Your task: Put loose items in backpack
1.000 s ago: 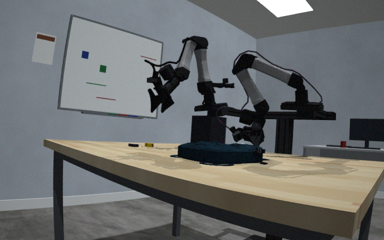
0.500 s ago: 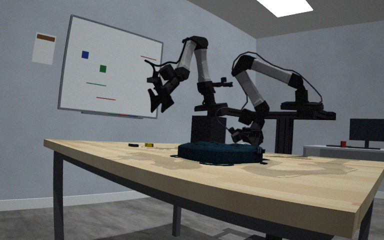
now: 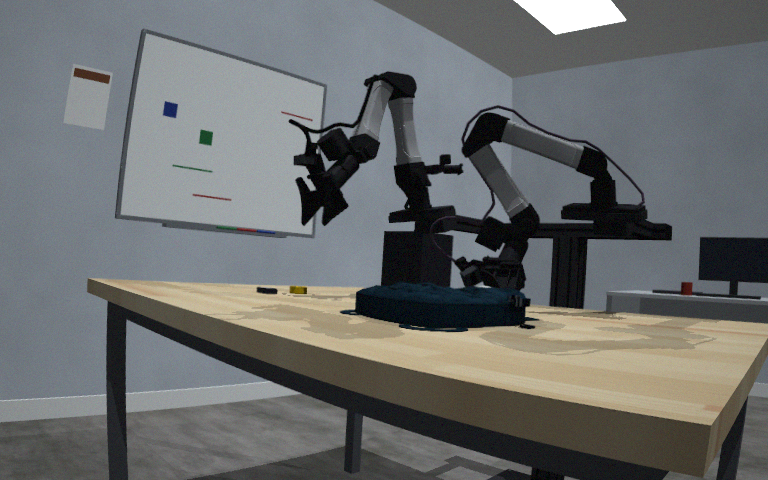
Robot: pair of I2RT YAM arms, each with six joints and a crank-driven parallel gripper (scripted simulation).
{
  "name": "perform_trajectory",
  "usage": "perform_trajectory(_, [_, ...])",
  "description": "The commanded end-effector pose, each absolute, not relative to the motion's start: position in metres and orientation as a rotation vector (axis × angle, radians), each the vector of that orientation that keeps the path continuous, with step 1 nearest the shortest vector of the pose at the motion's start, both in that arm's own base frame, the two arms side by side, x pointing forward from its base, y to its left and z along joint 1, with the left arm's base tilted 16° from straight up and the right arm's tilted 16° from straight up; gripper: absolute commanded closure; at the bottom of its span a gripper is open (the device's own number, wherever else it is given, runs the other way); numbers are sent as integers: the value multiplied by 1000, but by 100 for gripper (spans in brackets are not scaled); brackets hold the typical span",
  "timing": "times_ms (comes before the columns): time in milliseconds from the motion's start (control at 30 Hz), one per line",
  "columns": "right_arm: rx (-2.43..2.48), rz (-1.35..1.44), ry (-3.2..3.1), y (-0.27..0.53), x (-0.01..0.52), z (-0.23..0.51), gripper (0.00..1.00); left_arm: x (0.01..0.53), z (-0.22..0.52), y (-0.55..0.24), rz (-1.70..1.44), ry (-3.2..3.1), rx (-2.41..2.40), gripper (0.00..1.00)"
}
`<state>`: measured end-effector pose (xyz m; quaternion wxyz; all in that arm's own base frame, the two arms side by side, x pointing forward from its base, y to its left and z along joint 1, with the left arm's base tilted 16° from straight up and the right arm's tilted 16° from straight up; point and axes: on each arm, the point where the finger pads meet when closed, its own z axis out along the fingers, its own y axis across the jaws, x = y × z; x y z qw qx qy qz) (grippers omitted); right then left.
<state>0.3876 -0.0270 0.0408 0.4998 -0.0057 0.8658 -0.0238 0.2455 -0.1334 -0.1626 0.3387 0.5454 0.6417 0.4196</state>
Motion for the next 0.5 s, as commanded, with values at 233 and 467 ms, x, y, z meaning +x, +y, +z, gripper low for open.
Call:
perform_trajectory(233, [-20,-55,2077,-25,391,46,10,257,-153,-149,1051,1657,1365,100])
perform_trajectory(467, [-20,-55,2077,-25,391,46,10,252,-149,-147,1050,1654,1368,100])
